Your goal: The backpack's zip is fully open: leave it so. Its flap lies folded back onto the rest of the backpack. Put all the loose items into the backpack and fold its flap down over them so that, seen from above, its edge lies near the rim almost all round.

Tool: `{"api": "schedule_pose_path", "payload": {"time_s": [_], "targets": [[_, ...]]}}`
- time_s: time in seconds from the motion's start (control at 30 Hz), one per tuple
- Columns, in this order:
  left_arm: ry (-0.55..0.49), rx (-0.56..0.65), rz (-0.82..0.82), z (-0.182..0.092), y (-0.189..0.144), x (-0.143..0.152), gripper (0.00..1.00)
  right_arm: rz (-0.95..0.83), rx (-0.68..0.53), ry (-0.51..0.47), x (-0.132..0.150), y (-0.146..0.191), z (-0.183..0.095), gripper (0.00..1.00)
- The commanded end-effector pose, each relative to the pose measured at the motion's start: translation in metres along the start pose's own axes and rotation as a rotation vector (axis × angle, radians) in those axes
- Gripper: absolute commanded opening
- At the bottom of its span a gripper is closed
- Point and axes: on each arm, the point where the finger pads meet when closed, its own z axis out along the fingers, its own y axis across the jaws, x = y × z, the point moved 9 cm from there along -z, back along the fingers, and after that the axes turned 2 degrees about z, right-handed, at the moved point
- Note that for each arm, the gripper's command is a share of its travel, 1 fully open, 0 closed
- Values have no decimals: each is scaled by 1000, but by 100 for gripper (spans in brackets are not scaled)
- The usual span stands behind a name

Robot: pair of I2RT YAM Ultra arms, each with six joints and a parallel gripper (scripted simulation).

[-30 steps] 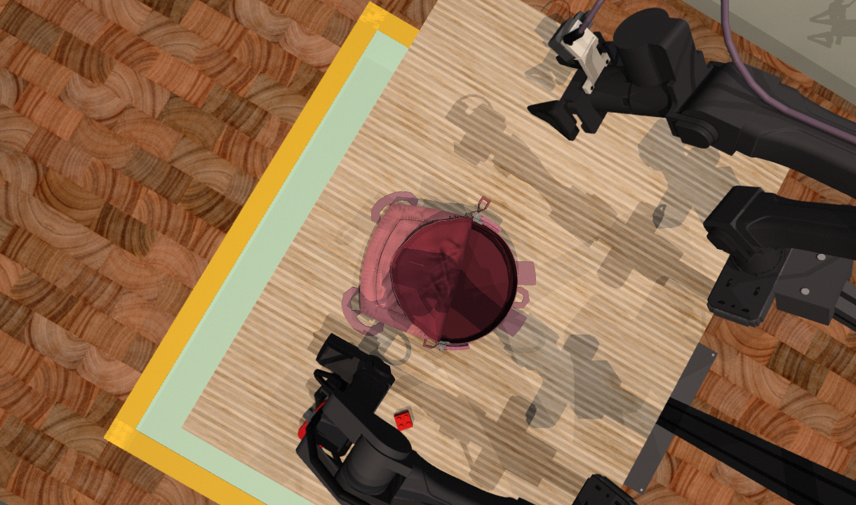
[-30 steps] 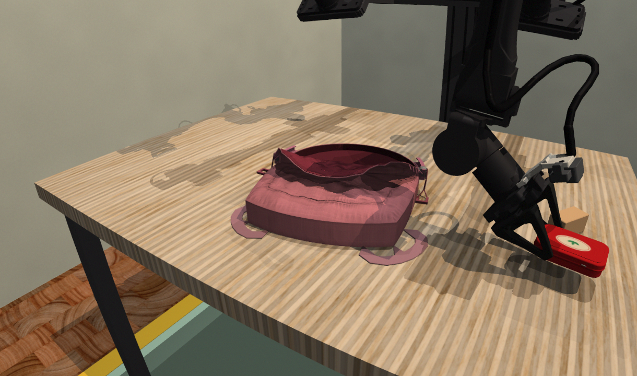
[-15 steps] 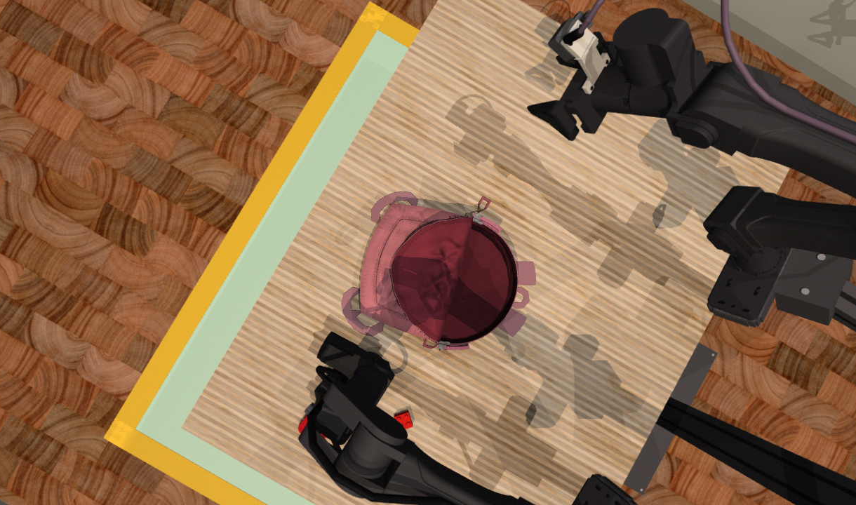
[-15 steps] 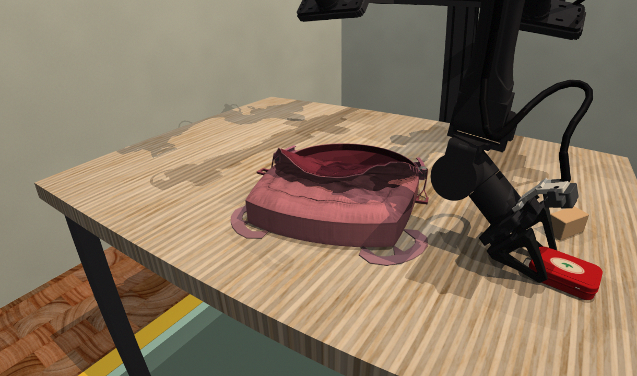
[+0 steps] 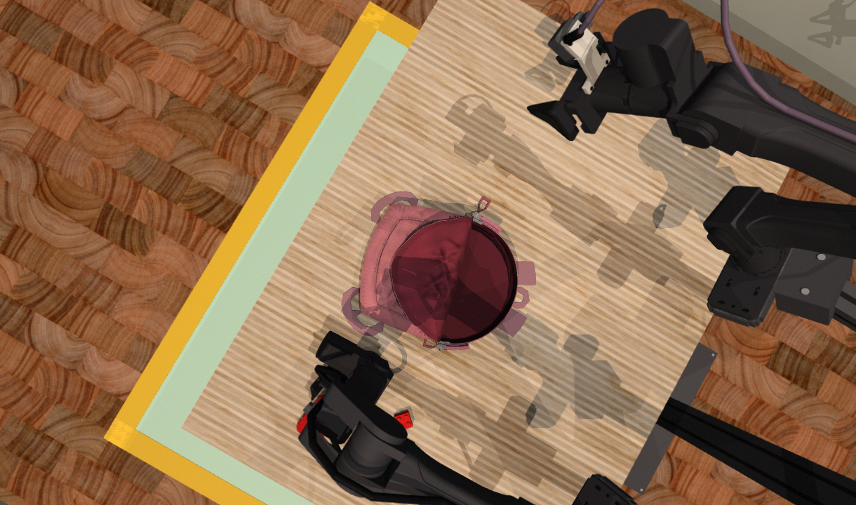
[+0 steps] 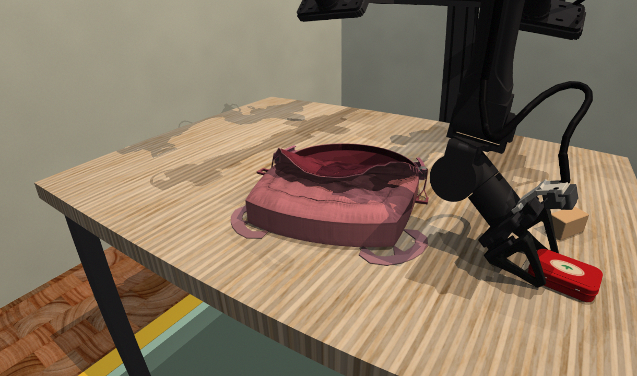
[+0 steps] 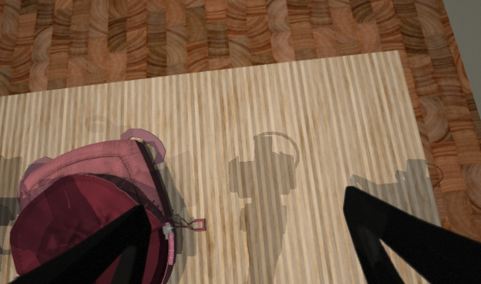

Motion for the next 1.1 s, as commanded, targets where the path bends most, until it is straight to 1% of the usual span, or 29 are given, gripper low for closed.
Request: {"api": "schedule_pose_path", "payload": {"time_s": [0.0, 0.13, 0.17, 0.27, 0.53, 0.67, 0.7, 0.73, 0.83, 0.87, 1.03, 1.07], "targets": [[-19, 11, -15, -2, -14, -9, 79, -10, -3, -52, -20, 2, -4, 90], [-19, 11, -15, -2, -14, -9, 79, -10, -3, -52, -20, 1, -4, 90], [-12, -1, 7, -9, -3, -12, 90, -10, -3, -52, -20, 1, -4, 90], [-5, 6, 2, -22, -4, -21, 90, -10, -3, -52, -20, 1, -4, 90], [-5, 6, -2, -45, -1, -51, 90, -10, -3, -52, -20, 1, -4, 90], [-8, 3, -3, -44, 0, -52, 90, -10, -3, -52, -20, 1, -4, 90], [-4, -18, 27, -38, 10, -42, 90, -10, -3, -52, -20, 1, -4, 90], [51, -2, -9, -37, 3, -61, 92, -10, -3, -52, -20, 1, -4, 90], [211, 1, -14, -31, 5, -78, 92, -10, -3, -52, -20, 1, -4, 90], [253, 31, -46, -28, -10, -91, 92, -10, -3, -52, -20, 1, -4, 90], [516, 45, -31, -11, -7, -120, 92, -10, -3, -52, -20, 1, -4, 90], [581, 18, -13, -1, 2, -114, 92, -10, -3, -52, -20, 1, -4, 90]]}}
